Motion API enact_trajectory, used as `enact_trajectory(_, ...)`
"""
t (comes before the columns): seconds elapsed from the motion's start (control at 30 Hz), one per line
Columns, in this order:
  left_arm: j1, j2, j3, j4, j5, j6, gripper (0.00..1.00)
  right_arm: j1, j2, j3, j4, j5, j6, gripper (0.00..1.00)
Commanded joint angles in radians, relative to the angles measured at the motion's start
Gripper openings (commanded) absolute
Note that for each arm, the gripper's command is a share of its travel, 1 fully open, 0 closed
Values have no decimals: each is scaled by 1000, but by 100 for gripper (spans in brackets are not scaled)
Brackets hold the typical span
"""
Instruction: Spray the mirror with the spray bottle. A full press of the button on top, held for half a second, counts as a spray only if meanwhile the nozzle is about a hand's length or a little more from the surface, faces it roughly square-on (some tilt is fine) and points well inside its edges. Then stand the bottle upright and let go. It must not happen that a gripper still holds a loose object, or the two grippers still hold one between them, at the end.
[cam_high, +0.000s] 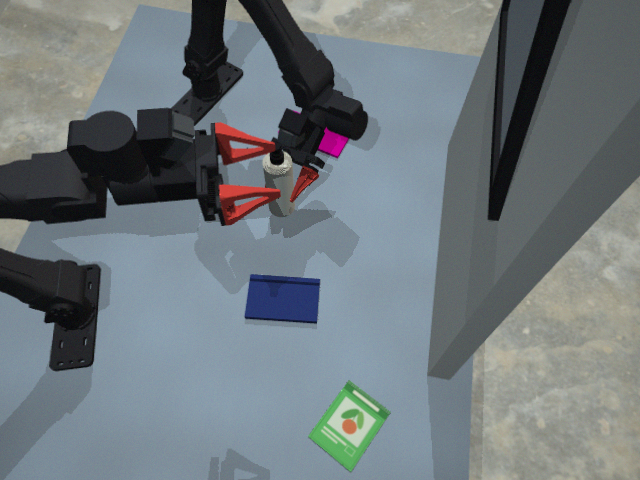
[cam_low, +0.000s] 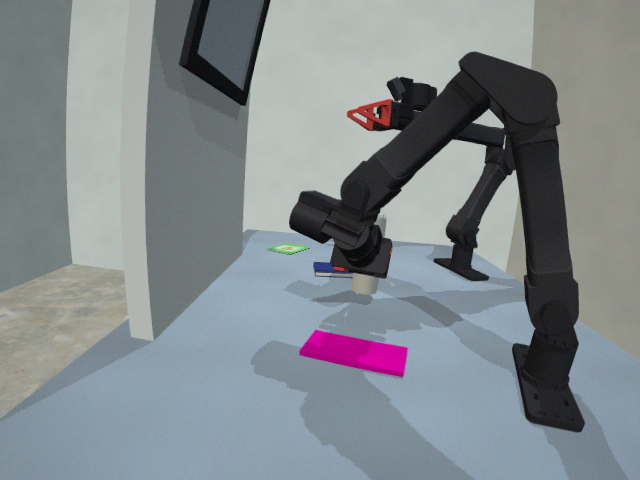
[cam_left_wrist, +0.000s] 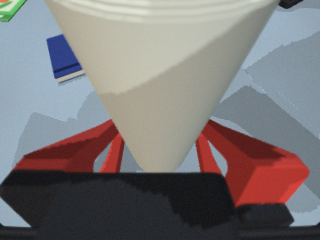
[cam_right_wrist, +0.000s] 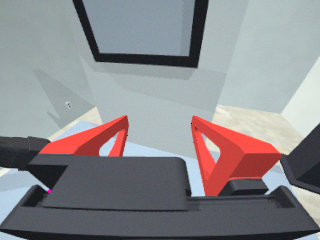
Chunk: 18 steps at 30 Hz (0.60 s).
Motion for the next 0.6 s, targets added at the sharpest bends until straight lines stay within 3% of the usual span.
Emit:
enact_trajectory(0.0,-1,-42,39,-43,46,10,0,-4,-13,9,-10,0,-2,76)
enact_trajectory(0.33,-14,-79,63,-77,44,-15,0,-4,-13,9,-10,0,-2,76)
enact_trajectory(0.57,-38,-181,71,-70,-129,-228,0,-4,-13,9,-10,0,-2,76)
